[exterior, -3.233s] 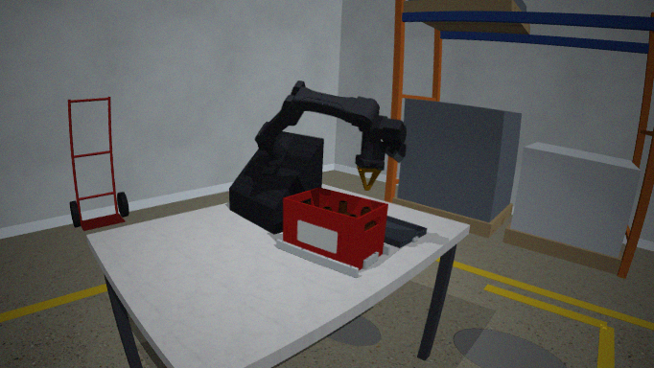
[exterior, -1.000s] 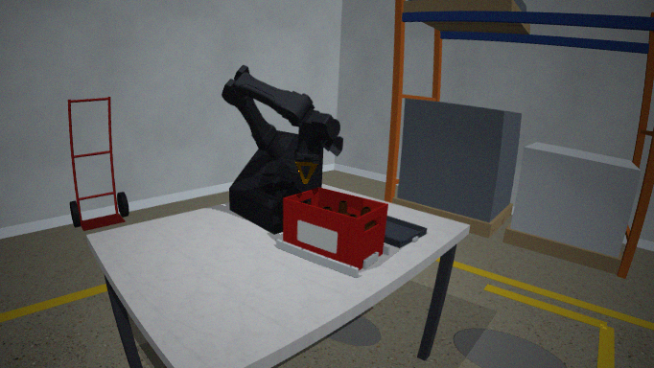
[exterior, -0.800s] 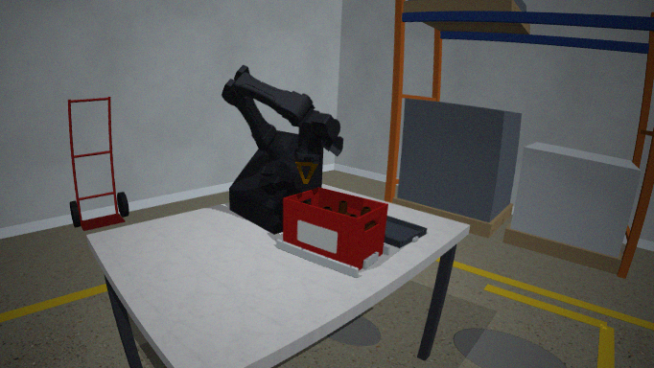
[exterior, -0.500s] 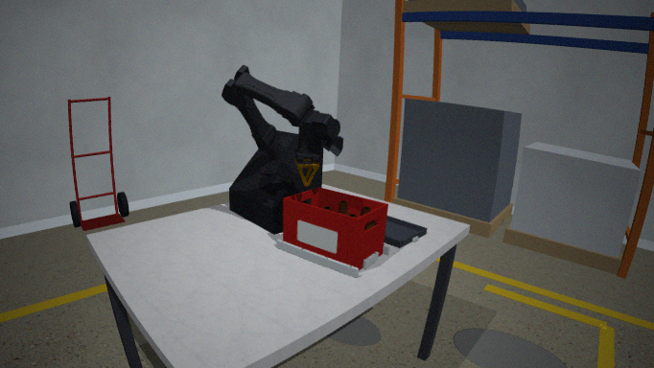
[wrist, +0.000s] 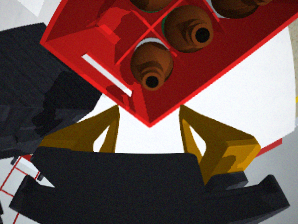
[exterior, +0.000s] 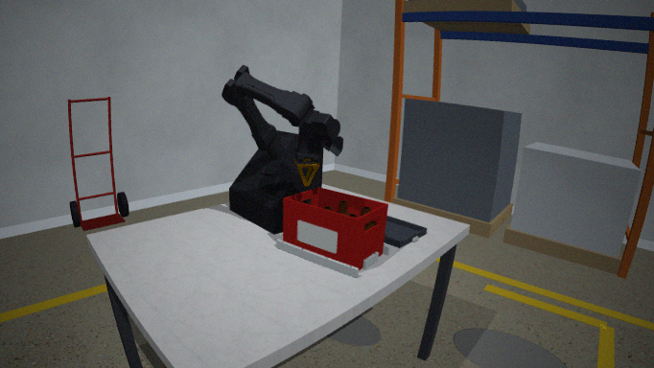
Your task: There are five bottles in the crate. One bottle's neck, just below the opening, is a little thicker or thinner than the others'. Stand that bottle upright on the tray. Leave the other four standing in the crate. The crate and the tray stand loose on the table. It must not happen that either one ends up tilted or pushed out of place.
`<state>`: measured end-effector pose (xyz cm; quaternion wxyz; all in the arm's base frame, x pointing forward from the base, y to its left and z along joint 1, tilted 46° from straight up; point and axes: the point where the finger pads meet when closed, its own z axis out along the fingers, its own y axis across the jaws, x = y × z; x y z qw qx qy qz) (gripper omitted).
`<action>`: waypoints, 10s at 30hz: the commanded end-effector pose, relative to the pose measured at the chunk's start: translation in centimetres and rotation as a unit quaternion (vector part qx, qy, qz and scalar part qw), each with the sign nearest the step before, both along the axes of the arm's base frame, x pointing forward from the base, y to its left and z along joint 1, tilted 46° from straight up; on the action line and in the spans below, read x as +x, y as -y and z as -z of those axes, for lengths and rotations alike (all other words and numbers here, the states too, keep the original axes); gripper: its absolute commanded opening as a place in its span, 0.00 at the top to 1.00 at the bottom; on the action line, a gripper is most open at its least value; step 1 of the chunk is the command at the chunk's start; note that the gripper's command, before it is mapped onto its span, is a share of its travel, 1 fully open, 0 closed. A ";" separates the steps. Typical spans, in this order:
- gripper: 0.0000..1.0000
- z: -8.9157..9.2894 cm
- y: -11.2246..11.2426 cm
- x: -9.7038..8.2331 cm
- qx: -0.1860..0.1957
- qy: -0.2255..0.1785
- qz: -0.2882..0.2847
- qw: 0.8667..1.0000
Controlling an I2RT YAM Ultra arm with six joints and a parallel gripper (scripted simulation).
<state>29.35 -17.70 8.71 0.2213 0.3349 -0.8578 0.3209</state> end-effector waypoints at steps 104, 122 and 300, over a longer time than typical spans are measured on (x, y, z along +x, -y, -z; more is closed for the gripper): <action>0.39 3.1 2.6 -0.3 0.004 0.005 -0.008 1.000; 0.39 3.1 2.6 -0.3 0.004 0.005 -0.008 1.000; 0.39 1.9 2.4 1.0 -0.002 0.031 -0.010 0.999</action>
